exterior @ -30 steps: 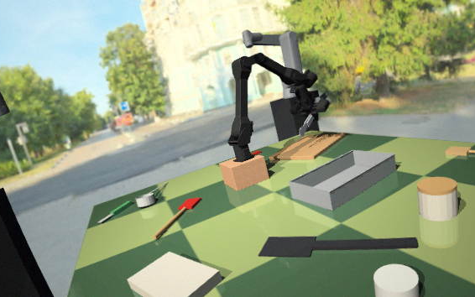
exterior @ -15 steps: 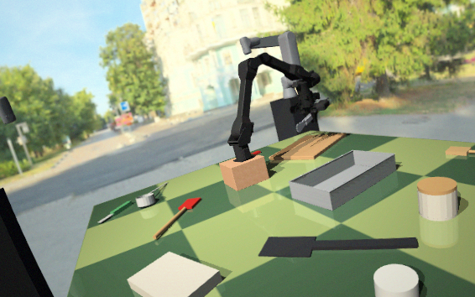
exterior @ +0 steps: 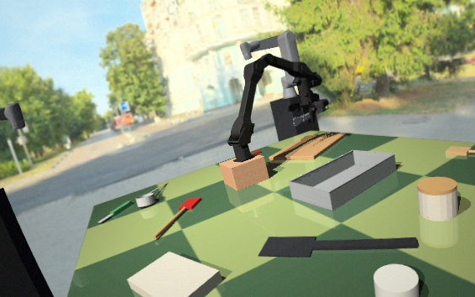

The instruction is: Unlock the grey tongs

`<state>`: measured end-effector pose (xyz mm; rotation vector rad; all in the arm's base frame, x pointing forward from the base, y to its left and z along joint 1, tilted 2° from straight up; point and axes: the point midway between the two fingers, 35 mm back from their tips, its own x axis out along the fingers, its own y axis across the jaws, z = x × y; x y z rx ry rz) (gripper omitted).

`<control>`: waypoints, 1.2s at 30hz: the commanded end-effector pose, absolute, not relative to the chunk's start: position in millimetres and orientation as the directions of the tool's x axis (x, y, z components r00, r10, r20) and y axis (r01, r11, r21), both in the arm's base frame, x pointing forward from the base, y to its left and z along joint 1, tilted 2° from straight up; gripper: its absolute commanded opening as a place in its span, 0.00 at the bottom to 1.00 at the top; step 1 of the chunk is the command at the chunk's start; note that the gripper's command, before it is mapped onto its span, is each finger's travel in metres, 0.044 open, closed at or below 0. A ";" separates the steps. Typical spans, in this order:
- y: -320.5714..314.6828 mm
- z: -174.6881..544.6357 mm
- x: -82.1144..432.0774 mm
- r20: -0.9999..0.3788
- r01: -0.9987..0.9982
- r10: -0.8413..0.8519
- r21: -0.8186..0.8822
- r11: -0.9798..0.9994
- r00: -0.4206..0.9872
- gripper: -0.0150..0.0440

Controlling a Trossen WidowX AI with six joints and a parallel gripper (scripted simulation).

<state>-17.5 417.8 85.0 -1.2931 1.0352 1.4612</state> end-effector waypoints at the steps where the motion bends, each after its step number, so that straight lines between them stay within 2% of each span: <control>1: 415.6 90.5 -17.7 -0.998 -0.966 0.049 0.014 -0.260 -0.028 0.00; 36: 419.8 52.4 -18.8 -0.999 -0.965 0.047 0.014 -0.260 -0.027 0.00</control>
